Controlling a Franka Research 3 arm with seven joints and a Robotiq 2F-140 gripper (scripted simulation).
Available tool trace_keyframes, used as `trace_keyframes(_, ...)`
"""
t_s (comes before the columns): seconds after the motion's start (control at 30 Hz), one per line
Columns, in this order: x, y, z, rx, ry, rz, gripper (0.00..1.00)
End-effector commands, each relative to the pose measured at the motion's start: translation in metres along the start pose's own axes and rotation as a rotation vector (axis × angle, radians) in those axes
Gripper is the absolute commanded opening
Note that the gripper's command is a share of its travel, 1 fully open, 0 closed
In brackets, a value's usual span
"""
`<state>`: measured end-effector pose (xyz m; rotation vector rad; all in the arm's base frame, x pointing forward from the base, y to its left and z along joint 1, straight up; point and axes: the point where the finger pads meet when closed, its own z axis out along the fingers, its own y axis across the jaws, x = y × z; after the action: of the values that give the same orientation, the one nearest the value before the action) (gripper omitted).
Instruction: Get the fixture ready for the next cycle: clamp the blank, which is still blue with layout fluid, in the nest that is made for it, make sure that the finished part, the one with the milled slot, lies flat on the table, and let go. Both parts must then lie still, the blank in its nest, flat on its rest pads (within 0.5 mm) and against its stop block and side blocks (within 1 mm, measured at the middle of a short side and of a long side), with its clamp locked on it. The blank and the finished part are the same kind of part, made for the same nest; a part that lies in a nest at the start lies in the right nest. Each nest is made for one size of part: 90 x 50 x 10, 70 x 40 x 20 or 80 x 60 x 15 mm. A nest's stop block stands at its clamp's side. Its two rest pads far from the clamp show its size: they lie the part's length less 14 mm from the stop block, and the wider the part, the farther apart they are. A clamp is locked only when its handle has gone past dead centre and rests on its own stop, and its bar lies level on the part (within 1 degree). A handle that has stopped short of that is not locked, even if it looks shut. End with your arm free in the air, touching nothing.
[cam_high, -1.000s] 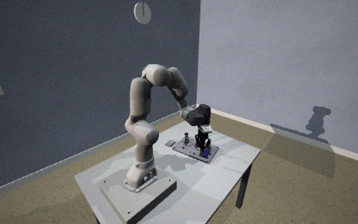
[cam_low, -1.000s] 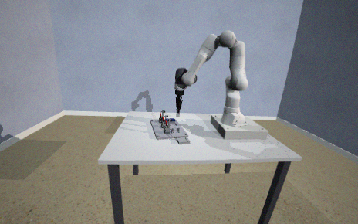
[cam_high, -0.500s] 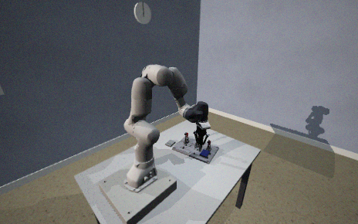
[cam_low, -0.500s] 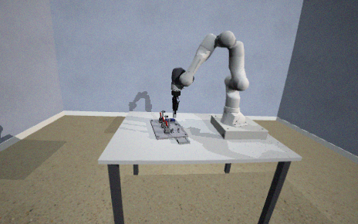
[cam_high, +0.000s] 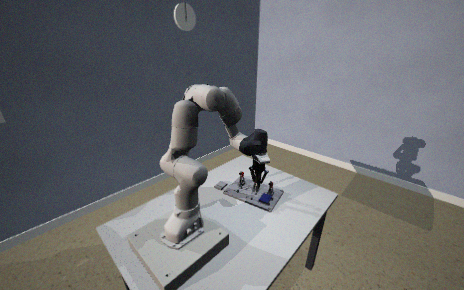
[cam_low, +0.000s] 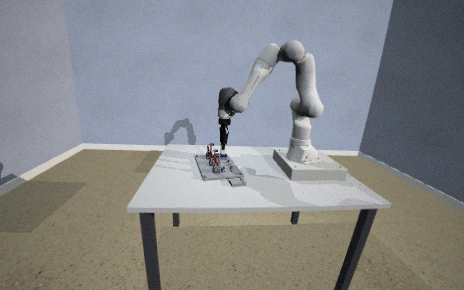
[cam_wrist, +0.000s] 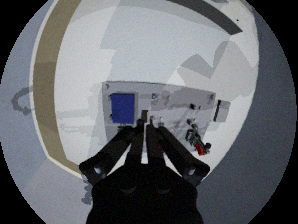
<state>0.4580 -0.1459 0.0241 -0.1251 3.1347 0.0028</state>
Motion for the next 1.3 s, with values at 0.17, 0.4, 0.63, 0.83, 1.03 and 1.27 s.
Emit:
trace_keyframes(0.17, 0.001, 0.001, 0.015, -0.003, 0.004, 0.034, 0.00)
trace_keyframes(0.4, 0.001, 0.001, 0.033, -0.003, 0.004, 0.034, 0.00)
trace_keyframes(0.63, 0.001, 0.001, 0.036, -0.003, 0.004, 0.034, 0.00)
trace_keyframes(0.83, 0.001, 0.001, 0.036, -0.003, 0.004, 0.034, 0.00)
trace_keyframes(1.03, 0.001, 0.001, 0.036, -0.003, 0.004, 0.034, 0.00)
trace_keyframes(1.27, 0.000, 0.000, 0.039, -0.003, 0.004, 0.034, 0.00)
